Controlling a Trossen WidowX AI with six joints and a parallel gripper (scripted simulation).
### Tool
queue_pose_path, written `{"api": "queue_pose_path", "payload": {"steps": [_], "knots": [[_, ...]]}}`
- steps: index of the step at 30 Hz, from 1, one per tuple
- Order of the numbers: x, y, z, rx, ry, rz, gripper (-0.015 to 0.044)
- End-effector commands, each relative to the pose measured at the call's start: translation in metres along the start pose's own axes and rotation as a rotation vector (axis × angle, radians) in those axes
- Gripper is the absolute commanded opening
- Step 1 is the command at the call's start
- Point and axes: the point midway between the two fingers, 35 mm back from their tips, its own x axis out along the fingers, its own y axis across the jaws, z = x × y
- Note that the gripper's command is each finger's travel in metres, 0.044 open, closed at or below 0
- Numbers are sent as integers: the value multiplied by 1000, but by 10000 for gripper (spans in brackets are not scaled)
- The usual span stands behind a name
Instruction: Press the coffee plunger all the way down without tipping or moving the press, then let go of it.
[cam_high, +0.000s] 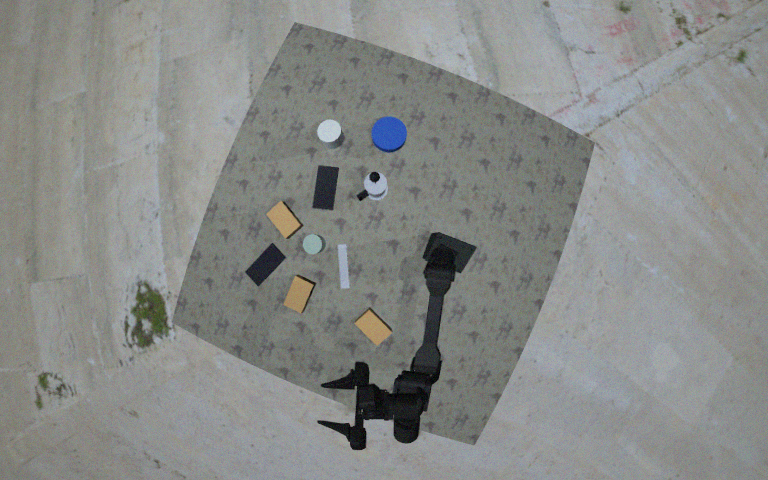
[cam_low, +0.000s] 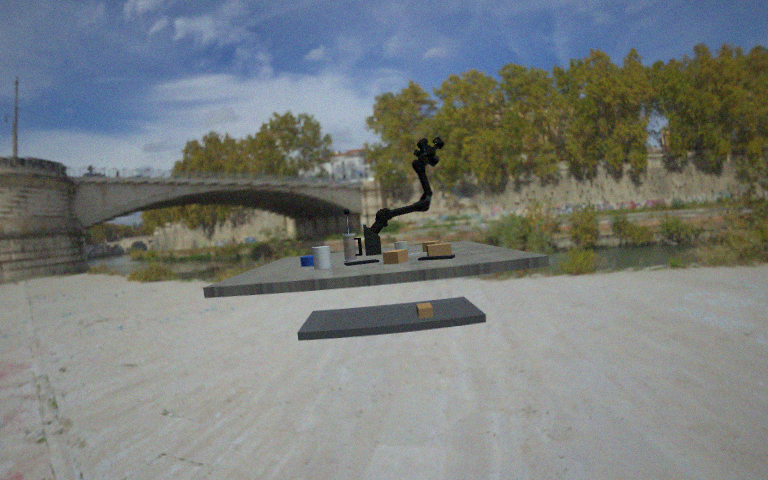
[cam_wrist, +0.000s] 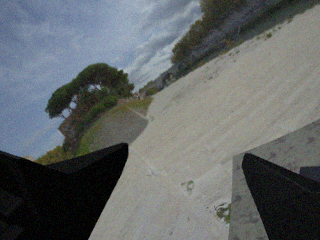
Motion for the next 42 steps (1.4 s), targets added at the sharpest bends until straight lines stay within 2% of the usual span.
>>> {"api": "queue_pose_path", "payload": {"steps": [1,7,13,19,26,34,42], "knots": [[0,0,3,-1,-3,4,426],[-4,-6,51,-5,-124,97,440],[-2,-35,104,6,-216,105,440],[-9,-101,168,-108,-327,-27,440],[-17,-164,206,-189,-377,-166,440],[-31,-245,232,-298,-380,-368,440],[-49,-327,237,-377,-304,-567,440]]}}
